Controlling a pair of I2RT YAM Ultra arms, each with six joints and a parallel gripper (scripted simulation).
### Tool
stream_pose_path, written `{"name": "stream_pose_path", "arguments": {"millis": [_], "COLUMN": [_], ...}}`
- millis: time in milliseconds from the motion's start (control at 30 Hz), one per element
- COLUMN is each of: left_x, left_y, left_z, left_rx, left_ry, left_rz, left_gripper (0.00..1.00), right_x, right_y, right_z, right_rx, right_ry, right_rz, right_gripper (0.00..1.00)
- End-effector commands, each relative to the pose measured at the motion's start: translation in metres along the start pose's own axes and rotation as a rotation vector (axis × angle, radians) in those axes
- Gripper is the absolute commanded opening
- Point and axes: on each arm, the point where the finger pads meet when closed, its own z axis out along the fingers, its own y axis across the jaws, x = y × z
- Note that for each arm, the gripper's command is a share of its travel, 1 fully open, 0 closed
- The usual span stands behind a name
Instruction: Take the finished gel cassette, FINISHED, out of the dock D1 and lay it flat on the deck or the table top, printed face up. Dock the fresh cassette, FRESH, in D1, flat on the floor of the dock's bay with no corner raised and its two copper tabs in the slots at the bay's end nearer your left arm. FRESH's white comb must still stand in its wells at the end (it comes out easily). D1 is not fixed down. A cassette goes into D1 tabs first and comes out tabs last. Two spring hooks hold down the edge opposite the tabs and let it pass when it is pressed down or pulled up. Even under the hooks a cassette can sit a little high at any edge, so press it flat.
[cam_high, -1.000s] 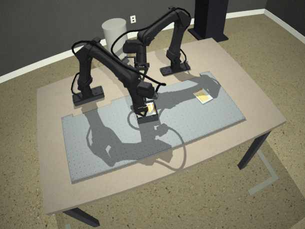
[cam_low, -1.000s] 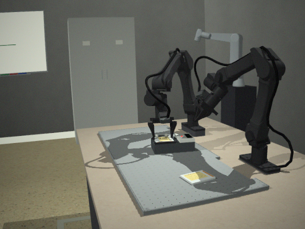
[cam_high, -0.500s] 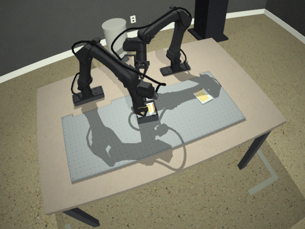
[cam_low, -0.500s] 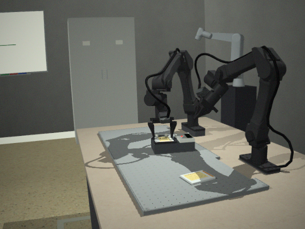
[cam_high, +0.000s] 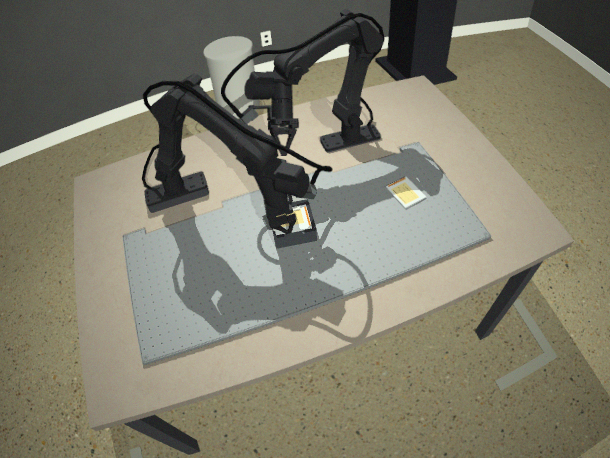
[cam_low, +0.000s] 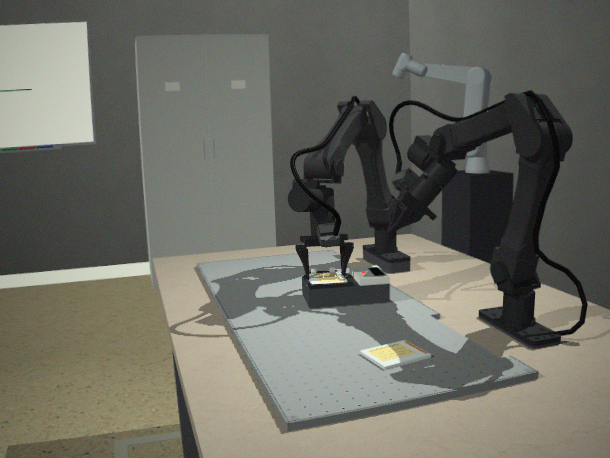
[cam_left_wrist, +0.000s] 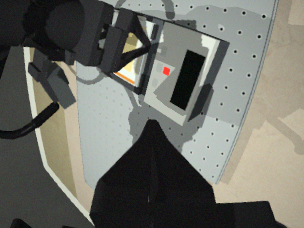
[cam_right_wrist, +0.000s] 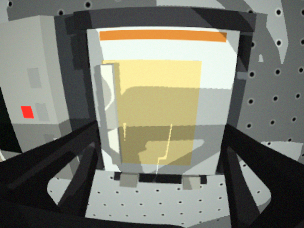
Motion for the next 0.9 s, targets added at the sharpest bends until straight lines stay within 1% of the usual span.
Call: {"name": "stream_pose_path", "arguments": {"millis": [0,133,500,733,867], "left_x": [-0.01,-0.011,-0.012,-0.013,-0.013], "left_y": [0.016,0.021,0.023,0.03,0.03], "left_z": [-0.019,-0.025,-0.027,-0.037,-0.037], "left_rx": [-0.03,-0.03,-0.028,-0.028,-0.028], "left_ry": [-0.049,-0.049,-0.049,-0.049,-0.049], "left_rz": [-0.033,-0.033,-0.029,-0.029,-0.029], "left_gripper": [0.0,0.0,0.0,0.0,0.0], "right_x": [-0.002,-0.002,-0.002,-0.002,-0.002], "right_y": [-0.001,-0.001,-0.001,-0.001,-0.001], "right_z": [-0.003,-0.003,-0.003,-0.003,-0.003], "right_rx": [0.006,0.006,0.006,0.006,0.006], "right_ry": [-0.009,-0.009,-0.009,-0.009,-0.009], "right_rz": [-0.001,-0.001,-0.001,-0.001,-0.001], "right_gripper": [0.0,0.0,0.0,0.0,0.0]}}
